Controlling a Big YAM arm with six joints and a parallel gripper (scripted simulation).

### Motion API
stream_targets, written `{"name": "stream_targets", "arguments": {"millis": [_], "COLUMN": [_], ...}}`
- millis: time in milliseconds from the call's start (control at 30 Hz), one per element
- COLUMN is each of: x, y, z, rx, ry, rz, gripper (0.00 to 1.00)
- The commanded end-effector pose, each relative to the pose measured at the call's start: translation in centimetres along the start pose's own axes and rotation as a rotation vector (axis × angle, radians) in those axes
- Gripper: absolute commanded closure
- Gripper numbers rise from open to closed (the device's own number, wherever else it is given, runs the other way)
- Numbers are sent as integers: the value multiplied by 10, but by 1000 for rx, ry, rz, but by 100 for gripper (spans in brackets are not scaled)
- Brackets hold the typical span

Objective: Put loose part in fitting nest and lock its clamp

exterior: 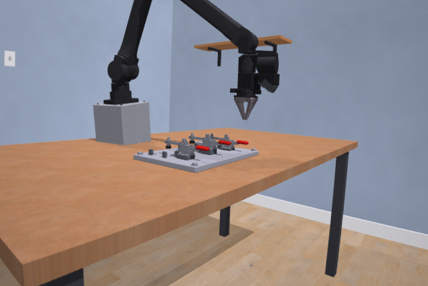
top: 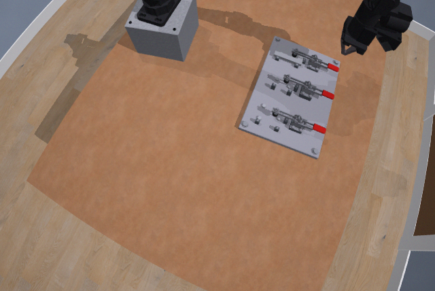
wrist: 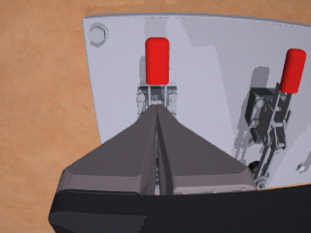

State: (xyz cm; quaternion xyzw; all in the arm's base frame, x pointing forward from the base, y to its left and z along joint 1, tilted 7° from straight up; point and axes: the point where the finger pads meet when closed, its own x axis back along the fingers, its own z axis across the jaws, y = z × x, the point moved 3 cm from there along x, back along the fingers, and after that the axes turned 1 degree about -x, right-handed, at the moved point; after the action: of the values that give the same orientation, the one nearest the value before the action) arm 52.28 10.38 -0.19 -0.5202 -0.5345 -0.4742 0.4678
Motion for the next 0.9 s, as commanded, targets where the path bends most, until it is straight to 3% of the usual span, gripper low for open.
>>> {"name": "stream_targets", "arguments": {"millis": [0, 433, 467, 867], "x": [4, 4, 4, 4], "y": [1, 1, 1, 1], "z": [6, 6, 6, 6], "rx": [3, 3, 3, 3], "ry": [3, 3, 3, 3], "rz": [-6, -6, -6, -6], "gripper": [100, 100, 0, 0]}}
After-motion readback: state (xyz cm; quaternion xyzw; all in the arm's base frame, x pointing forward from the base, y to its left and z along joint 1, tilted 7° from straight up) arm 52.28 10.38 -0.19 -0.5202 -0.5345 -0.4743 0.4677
